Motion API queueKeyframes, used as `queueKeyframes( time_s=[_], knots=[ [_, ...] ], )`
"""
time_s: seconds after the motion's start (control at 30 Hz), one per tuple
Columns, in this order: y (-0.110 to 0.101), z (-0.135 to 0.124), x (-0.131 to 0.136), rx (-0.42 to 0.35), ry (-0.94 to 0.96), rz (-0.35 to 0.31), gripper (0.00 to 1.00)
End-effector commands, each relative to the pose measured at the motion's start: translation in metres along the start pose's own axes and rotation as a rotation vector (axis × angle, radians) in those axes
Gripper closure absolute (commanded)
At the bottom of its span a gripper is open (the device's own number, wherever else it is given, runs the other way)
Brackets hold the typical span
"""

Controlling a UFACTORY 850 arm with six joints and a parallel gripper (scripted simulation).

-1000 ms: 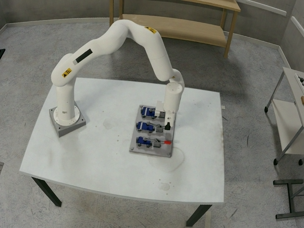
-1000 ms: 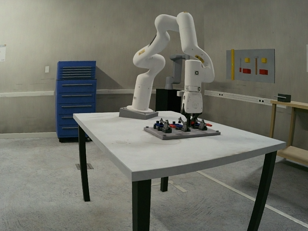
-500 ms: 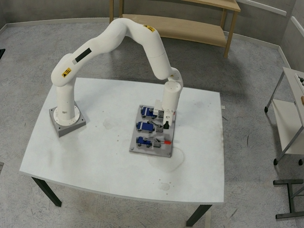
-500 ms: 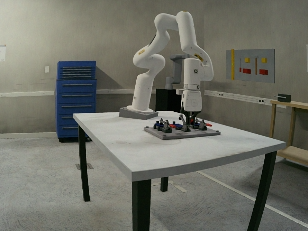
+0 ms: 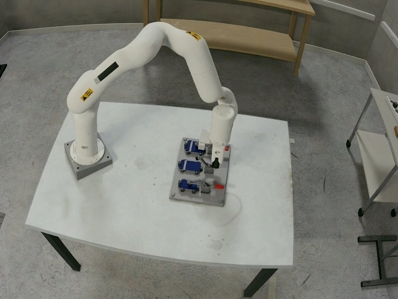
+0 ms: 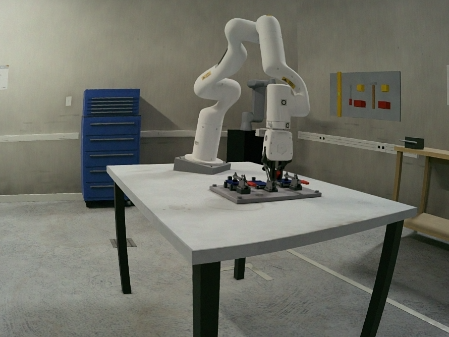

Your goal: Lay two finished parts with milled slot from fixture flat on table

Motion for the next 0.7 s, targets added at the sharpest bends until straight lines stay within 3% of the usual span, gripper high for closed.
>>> queueKeyframes(
  time_s=[0.0, 0.67],
  knots=[
    [-0.001, 0.003, 0.000, 0.001, 0.000, 0.000, 1.00],
    [-0.003, 0.014, 0.001, 0.001, 0.000, 0.000, 1.00]
  ],
)
Point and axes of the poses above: the point where the finger pads meet when closed, its own y axis out along the fingers, its own x axis across the jaws, z = x × y, the point moved 3 cm from there along -y, back along the fingers, and after that the axes turned 5 degrees about -y, right-handed, at the moved point
